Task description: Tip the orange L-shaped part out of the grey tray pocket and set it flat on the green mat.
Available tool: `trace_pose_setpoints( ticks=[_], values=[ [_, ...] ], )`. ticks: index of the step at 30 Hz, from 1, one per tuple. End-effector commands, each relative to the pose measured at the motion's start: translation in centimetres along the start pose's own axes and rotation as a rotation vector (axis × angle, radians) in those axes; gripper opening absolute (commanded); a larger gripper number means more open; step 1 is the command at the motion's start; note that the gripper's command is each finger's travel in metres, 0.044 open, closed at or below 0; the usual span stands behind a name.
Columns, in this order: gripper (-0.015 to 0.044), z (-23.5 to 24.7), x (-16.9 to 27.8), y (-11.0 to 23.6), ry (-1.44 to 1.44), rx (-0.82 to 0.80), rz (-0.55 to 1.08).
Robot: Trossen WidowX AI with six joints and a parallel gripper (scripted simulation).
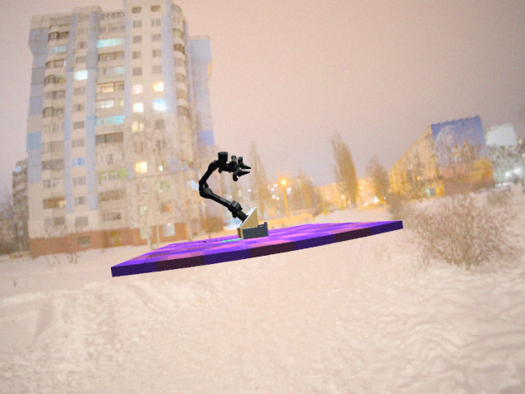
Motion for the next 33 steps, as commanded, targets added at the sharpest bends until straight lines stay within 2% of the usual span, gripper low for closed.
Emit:
trace_pose_setpoints(
  ticks=[1, 8, 16, 26, 33],
  values=[
    [0.0180, -2.7, -1.6, -5.8, -0.208, 0.285, 0.073],
    [0.0180, -8.3, -1.8, -13.8, -0.440, 0.753, 0.130],
    [0.0180, -15.4, 0.1, -21.1, -0.554, 1.256, 0.095],
    [0.0180, -16.3, 0.4, -21.8, -0.555, 1.295, 0.088],
    [0.0180, -22.4, 2.9, -23.7, -0.555, 1.297, 0.087]
  ],
)
Point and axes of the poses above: the point midway between the two fingers, 35 mm back from their tips, its own y axis back along the fingers, its own z axis across the jaws, x = y × z, the point moved 9 cm from there along y, back along the fingers, and after that the axes turned 12 degrees about -y, right-handed, at the moved point
